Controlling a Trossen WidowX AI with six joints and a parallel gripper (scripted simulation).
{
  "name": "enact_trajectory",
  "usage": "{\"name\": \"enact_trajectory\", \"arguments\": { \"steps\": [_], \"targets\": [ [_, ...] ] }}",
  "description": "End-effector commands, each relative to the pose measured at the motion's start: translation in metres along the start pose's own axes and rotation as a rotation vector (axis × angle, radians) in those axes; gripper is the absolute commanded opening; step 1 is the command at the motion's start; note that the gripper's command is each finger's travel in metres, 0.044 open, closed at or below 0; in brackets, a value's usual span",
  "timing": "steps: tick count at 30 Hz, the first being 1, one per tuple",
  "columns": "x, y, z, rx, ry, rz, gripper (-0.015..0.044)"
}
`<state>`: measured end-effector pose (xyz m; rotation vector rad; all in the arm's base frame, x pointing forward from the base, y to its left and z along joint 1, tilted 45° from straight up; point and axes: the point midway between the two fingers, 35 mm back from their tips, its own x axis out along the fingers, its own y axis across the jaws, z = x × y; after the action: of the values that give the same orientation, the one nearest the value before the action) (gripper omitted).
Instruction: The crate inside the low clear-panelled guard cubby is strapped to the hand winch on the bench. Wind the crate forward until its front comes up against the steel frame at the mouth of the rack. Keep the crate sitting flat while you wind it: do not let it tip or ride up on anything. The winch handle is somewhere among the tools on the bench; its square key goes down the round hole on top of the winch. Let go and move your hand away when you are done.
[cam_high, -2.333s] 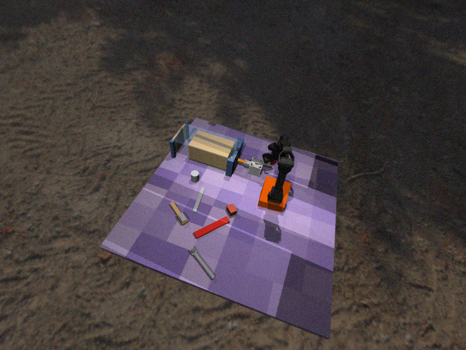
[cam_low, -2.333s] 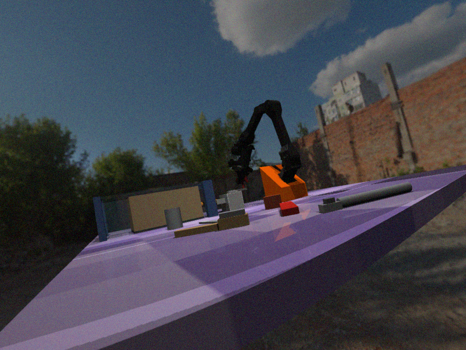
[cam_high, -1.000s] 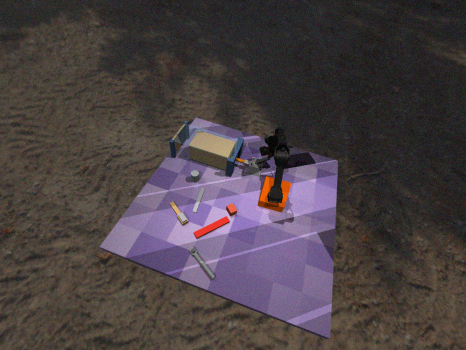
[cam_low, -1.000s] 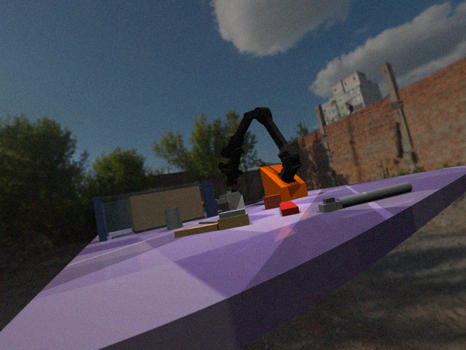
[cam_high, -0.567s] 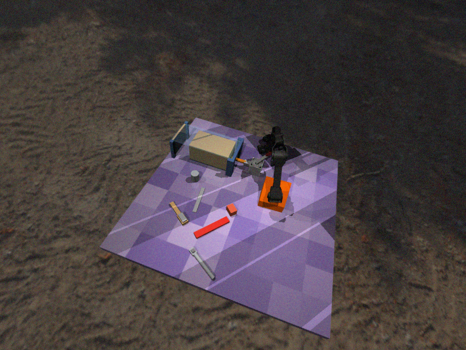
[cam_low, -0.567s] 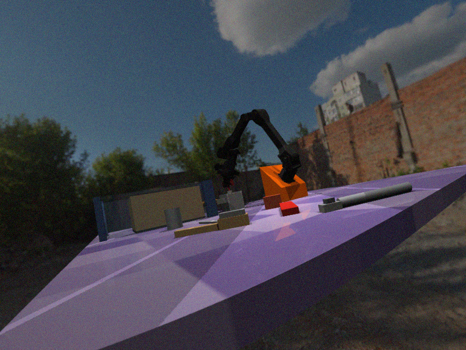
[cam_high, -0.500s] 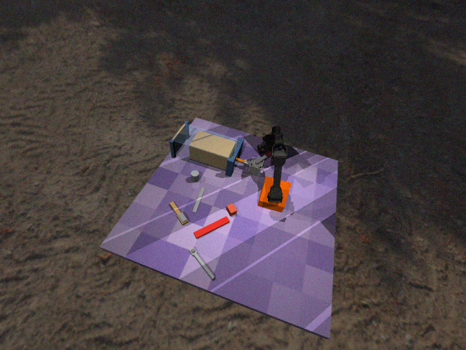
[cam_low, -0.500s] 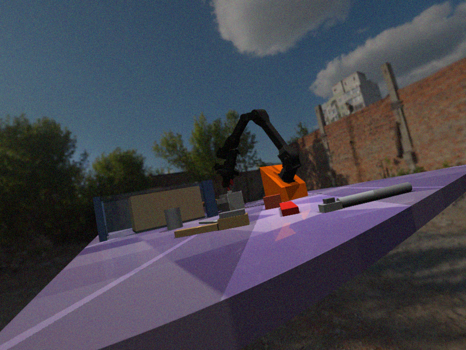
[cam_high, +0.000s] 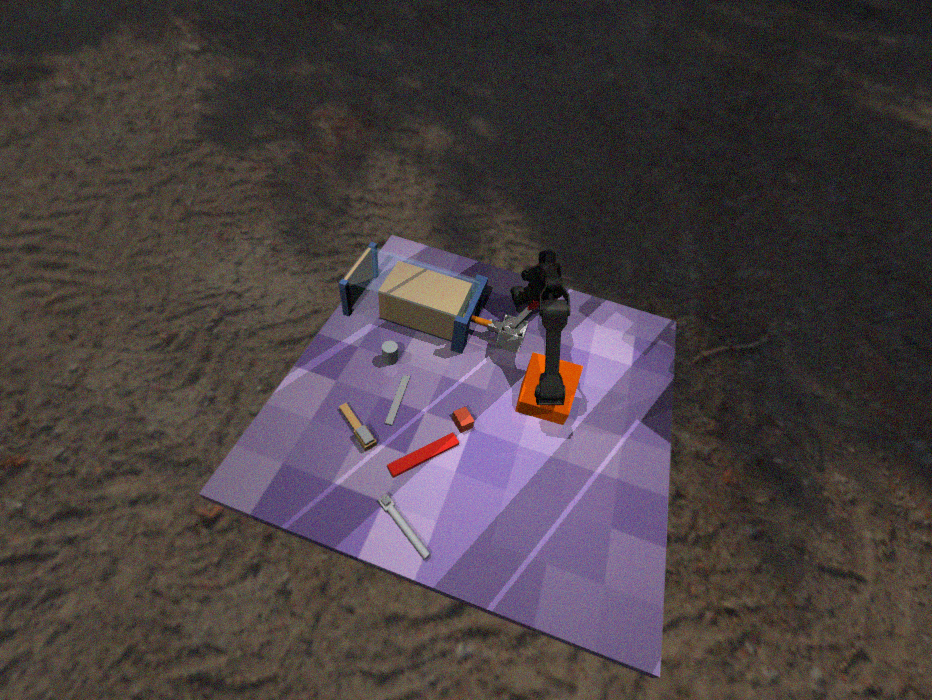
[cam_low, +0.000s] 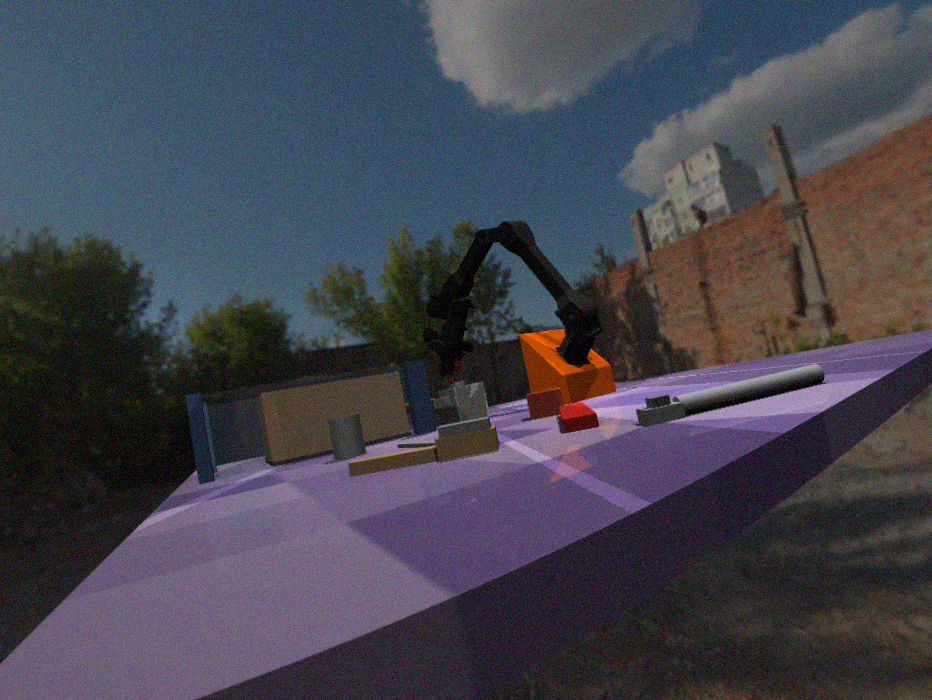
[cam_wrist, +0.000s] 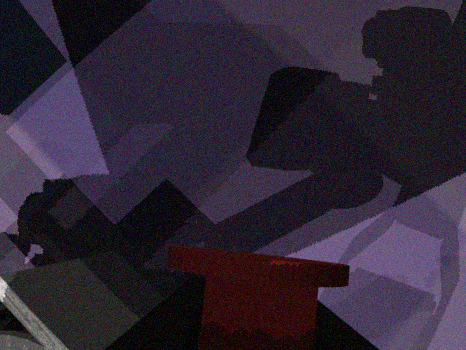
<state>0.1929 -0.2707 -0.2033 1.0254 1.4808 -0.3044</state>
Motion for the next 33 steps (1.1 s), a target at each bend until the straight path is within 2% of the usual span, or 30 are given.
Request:
{"name": "enact_trajectory", "arguments": {
  "steps": [1,33],
  "targets": [
    [0.007,0.019,0.014,-0.03,-0.02,0.025,0.0],
    [0.015,0.065,0.034,-0.031,-0.021,0.03,0.0]
  ]
}}
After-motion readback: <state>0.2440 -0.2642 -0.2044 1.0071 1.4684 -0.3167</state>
